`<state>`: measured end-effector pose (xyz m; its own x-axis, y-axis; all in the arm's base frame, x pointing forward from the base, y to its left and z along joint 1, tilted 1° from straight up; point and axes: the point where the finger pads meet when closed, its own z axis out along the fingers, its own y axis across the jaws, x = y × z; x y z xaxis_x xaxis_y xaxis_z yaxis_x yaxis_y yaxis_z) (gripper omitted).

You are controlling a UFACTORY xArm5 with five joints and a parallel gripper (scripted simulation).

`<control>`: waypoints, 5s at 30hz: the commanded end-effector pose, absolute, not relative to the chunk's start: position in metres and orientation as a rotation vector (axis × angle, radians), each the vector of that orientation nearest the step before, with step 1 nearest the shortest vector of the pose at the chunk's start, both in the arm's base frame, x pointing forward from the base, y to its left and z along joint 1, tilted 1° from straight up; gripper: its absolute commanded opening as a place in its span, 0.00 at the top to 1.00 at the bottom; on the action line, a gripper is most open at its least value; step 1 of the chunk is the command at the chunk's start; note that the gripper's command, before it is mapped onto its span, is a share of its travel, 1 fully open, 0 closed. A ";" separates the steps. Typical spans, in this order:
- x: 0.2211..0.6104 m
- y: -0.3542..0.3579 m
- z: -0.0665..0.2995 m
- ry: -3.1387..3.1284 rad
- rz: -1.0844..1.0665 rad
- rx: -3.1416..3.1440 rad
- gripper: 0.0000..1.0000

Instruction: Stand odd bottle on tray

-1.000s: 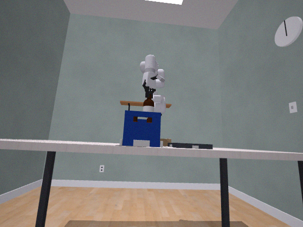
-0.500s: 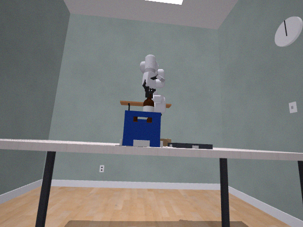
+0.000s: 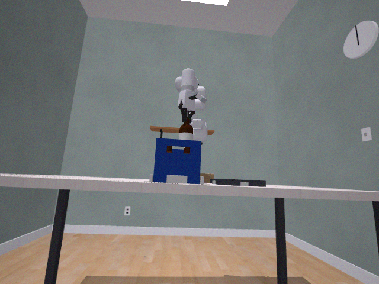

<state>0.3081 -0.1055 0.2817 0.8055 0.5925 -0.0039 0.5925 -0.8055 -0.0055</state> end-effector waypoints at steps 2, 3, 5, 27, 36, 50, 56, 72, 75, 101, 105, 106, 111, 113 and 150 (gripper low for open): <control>0.310 -0.104 0.283 -0.979 0.004 -2.983 1.00; 0.310 -0.104 0.283 -0.979 0.004 -2.983 1.00; 0.310 -0.104 0.283 -0.979 0.004 -2.983 1.00; 0.316 -0.092 0.283 -0.979 0.004 -2.983 1.00; 0.321 -0.083 0.283 -0.979 0.005 -2.983 1.00; 0.331 -0.066 0.282 -0.979 0.007 -2.983 1.00; 0.334 -0.060 0.282 -0.979 0.007 -2.983 1.00; 0.348 -0.034 0.282 -0.979 0.009 -2.982 1.00; 0.352 -0.028 0.282 -0.979 0.010 -2.982 1.00; 0.381 0.026 0.281 -0.979 0.014 -2.983 1.00; 0.385 0.033 0.280 -0.979 0.014 -2.983 1.00; 0.385 0.033 0.280 -0.979 0.014 -2.983 1.00; 0.392 0.044 0.280 -0.979 0.015 -2.983 1.00; 0.394 0.049 0.280 -0.979 0.015 -2.983 1.00; 0.423 0.101 0.279 -0.979 0.018 -2.984 1.00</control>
